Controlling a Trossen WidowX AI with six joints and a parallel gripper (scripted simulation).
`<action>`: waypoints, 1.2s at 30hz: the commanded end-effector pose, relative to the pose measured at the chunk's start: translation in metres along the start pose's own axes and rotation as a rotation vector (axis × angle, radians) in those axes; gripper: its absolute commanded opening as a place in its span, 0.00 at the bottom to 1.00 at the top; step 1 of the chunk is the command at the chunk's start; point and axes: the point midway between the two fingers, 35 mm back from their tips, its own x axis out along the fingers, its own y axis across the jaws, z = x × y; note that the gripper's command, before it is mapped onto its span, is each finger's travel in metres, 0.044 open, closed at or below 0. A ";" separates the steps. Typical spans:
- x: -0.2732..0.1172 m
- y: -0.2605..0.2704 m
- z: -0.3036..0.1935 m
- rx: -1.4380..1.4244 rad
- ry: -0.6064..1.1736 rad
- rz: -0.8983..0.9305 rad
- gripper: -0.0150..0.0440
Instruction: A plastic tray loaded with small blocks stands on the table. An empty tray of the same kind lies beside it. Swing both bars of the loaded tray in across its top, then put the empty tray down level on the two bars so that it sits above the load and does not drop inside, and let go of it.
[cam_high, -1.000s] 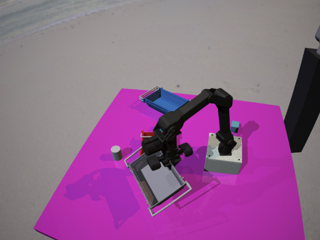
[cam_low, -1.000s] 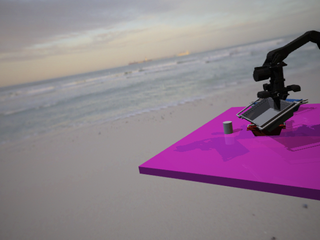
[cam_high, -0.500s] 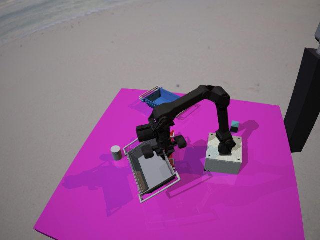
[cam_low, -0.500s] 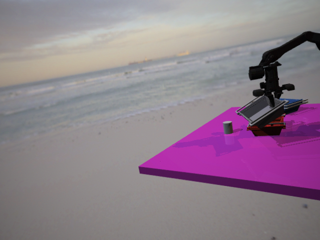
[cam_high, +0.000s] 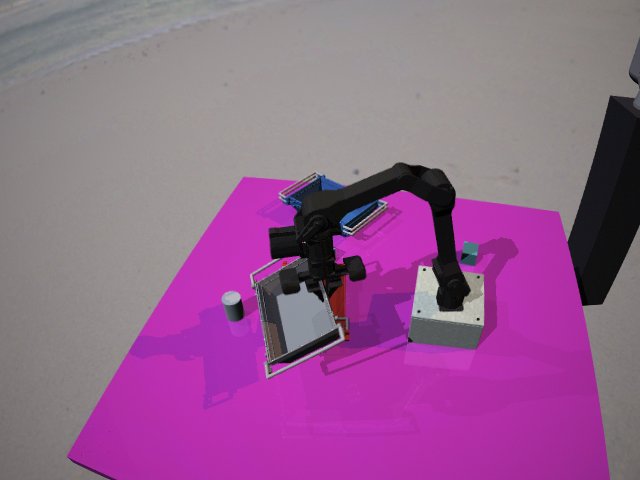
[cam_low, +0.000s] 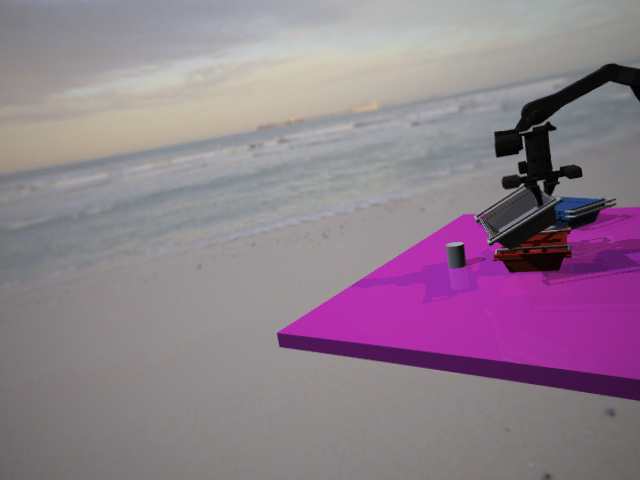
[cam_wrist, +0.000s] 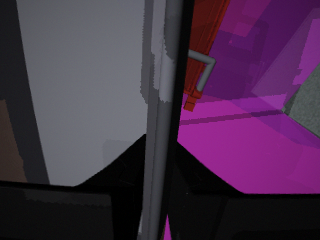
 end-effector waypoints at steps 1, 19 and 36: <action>-0.003 0.000 0.015 0.025 -0.005 0.013 0.25; -0.003 -0.017 0.085 0.161 -0.011 0.011 0.25; -0.003 -0.035 0.127 0.248 -0.014 0.009 0.25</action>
